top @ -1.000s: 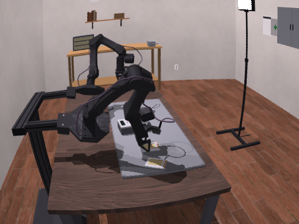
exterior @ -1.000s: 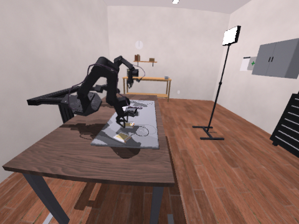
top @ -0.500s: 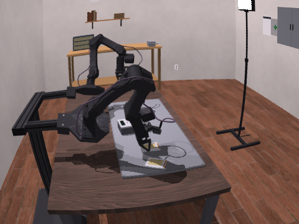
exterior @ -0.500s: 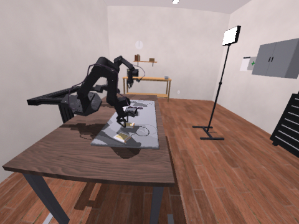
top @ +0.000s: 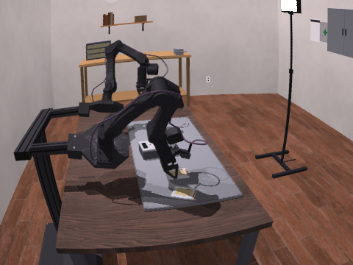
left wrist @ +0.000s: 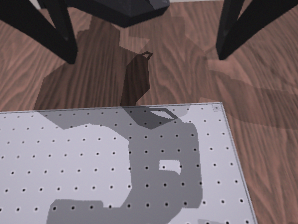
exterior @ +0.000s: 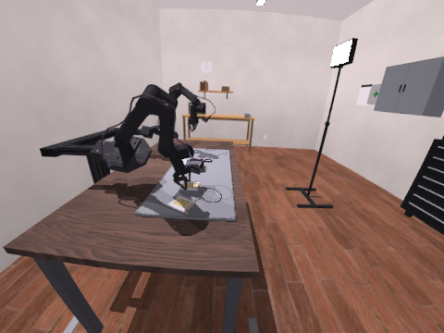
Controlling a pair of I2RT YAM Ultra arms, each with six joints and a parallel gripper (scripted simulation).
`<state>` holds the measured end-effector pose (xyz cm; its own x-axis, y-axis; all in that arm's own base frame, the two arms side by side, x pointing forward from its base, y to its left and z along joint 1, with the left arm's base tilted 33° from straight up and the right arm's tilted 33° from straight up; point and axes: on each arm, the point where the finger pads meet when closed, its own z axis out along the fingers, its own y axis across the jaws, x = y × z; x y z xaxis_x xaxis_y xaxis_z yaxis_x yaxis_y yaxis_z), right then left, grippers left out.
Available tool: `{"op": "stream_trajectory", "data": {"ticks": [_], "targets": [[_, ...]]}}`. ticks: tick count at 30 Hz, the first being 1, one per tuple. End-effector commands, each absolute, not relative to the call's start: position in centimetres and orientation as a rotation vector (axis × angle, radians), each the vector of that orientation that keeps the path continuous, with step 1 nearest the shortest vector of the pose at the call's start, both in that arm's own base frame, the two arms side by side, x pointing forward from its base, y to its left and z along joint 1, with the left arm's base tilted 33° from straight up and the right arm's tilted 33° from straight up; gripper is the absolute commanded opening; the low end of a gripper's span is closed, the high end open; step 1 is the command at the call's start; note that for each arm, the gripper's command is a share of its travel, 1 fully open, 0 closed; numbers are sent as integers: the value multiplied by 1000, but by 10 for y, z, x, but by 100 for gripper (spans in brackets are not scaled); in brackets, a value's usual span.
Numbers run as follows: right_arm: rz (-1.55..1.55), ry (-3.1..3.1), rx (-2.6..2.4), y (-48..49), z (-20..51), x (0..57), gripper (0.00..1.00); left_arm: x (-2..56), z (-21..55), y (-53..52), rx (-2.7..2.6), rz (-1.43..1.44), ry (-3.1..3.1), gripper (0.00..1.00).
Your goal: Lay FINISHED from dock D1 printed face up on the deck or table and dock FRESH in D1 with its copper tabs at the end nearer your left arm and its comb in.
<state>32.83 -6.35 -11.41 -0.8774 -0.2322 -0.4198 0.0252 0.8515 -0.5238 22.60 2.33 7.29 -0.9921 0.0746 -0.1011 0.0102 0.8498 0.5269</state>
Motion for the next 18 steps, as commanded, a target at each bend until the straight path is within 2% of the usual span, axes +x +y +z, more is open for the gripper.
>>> {"op": "stream_trajectory", "data": {"ticks": [1,18], "targets": [[-726,2537,-152,-63,-113,327,0,231,82,19,42,787,2887,100],[-728,2540,-149,-58,-105,326,0,231,82,19,42,787,2887,100]]}}
